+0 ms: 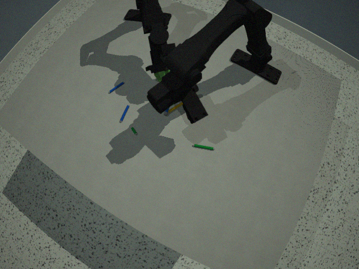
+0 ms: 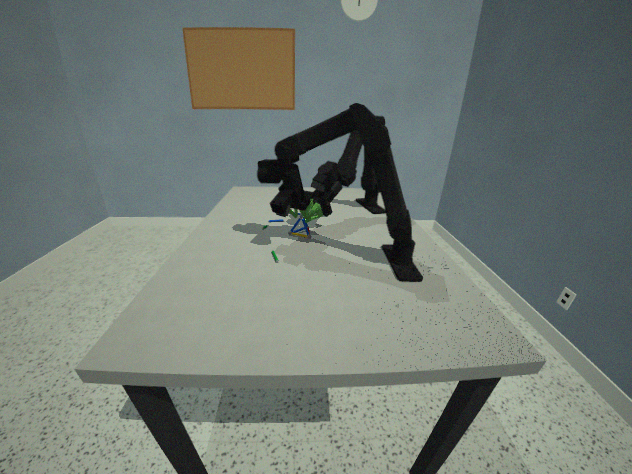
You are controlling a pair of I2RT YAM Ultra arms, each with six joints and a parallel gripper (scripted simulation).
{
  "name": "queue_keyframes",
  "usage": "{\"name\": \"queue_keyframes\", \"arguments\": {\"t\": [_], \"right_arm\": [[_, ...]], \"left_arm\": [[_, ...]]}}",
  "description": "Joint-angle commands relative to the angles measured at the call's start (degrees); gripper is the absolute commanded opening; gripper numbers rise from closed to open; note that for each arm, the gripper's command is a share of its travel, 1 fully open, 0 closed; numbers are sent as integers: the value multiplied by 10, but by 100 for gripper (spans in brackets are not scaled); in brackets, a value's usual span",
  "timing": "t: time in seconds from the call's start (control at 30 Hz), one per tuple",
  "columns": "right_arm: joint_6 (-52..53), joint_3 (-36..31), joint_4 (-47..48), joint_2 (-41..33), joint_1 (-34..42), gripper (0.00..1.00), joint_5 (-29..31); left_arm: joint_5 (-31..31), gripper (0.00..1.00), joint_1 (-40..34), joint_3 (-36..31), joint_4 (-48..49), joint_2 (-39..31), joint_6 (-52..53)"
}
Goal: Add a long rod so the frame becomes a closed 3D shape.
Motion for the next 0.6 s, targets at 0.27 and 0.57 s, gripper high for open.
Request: {"name": "queue_keyframes", "arguments": {"t": [0.27,0.57], "right_arm": [[0,-2,19,0,-5,0,-2],[0,-19,11,-23,-4,17,-1]], "left_arm": [[-5,64,20,64,-70,-16,20],[-4,64,28,111,-117,-10,33]]}}
